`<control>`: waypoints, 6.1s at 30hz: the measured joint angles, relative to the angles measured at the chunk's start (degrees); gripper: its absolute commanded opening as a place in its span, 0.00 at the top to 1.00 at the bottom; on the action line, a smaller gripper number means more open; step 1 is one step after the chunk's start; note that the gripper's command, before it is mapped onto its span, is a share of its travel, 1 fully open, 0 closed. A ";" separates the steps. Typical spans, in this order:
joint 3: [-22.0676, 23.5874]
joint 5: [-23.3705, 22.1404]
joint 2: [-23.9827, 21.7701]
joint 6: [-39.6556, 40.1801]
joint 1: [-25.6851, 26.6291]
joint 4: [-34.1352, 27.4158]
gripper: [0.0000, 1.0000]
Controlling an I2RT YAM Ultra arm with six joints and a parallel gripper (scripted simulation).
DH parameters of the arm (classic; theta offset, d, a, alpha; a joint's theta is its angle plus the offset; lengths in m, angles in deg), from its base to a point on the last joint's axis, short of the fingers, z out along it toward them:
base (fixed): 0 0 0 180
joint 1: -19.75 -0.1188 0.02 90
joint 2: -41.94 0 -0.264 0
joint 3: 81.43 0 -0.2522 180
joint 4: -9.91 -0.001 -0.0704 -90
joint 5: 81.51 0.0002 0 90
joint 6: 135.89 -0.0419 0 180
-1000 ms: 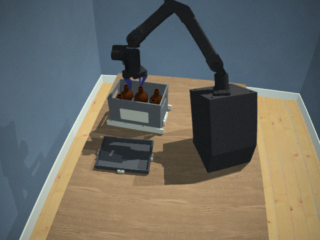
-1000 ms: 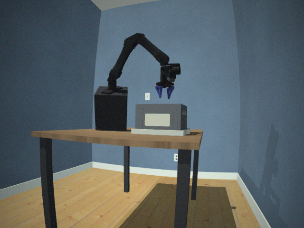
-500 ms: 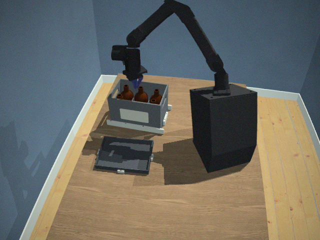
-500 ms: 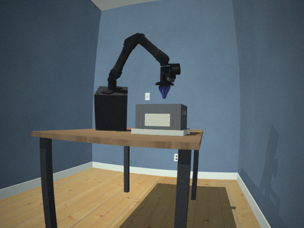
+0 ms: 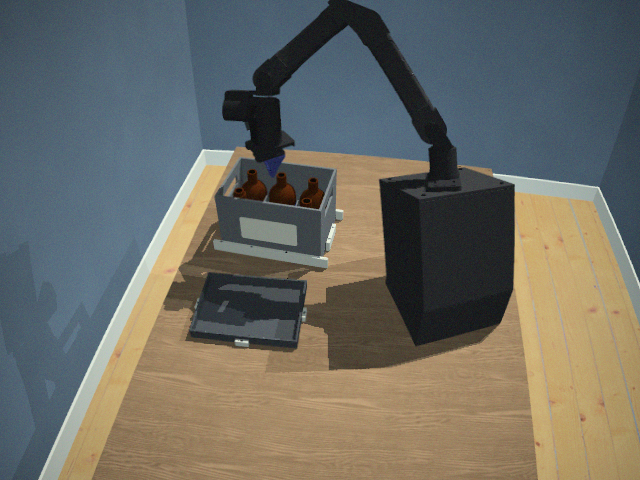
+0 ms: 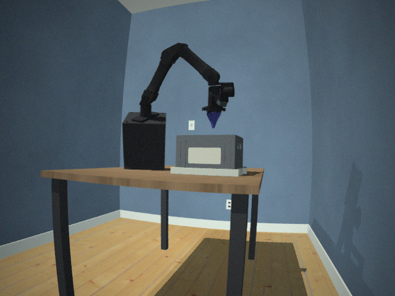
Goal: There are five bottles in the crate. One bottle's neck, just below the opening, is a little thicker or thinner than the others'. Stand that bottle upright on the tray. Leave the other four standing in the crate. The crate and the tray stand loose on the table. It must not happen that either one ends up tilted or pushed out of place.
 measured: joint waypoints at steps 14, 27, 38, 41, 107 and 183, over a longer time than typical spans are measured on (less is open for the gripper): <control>0.00 0.00 0.00 0.00 0.00 0.00 1.00; 0.00 0.00 0.00 0.00 0.00 -0.02 1.00; -13.33 -0.92 5.99 3.98 5.03 -4.33 1.00; -20.44 -1.36 8.81 6.21 7.37 -6.80 1.00; -33.68 -2.23 14.51 11.39 10.84 -15.34 0.39; -32.02 -2.51 18.25 13.20 12.24 -8.83 0.39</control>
